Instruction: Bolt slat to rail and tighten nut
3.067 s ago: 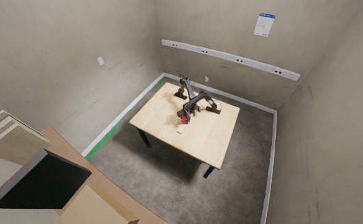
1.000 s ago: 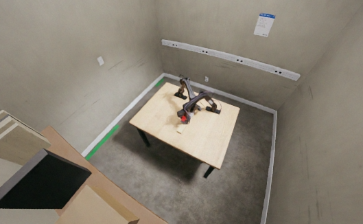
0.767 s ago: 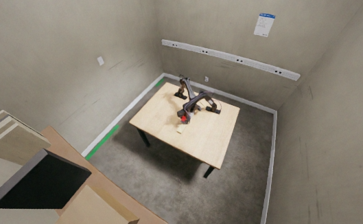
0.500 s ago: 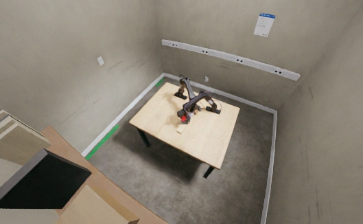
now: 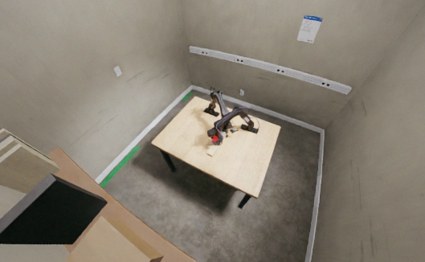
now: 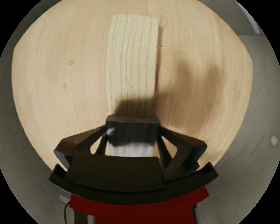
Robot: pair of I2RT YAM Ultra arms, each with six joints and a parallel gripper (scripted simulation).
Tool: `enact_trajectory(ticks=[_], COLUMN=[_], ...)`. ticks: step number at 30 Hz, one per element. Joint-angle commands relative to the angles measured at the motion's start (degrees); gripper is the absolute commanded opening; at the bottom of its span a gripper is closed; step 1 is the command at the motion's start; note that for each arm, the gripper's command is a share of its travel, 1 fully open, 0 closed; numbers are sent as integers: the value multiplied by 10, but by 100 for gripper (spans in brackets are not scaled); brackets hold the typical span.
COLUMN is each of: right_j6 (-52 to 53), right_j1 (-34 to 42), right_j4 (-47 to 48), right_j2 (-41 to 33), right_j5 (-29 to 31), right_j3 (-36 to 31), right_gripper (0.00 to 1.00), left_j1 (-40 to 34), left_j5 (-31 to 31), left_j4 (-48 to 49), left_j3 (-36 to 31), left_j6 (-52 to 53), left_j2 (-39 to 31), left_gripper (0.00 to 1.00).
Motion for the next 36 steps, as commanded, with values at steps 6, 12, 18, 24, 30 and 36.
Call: enact_trajectory(ticks=[6, 12, 18, 24, 30, 36], right_j6=[227, 320, 453, 588, 661, 589], right_j1=[-3, -2, -3, -4, -3, 0], right_j4=[-1, -1, 0, 0, 1, 0], right_j2=[-5, -5, -6, -6, -6, -4], right_j5=[-7, -6, -7, -8, -6, -5], right_j3=[1, 1, 0, 0, -1, 2], right_gripper=[11, 11, 11, 11, 11, 11], left_j1=[0, 0, 0, 0, 0, 0], left_j5=[0, 0, 0, 0, 0, 0], left_j4=[1, 1, 1, 1, 1, 1], left_j3=[3, 3, 3, 3, 3, 3], left_j6=[0, 0, 0, 0, 0, 0], left_j2=[-5, -5, -5, -5, -5, -5], left_gripper=[72, 72, 72, 72, 72, 72])
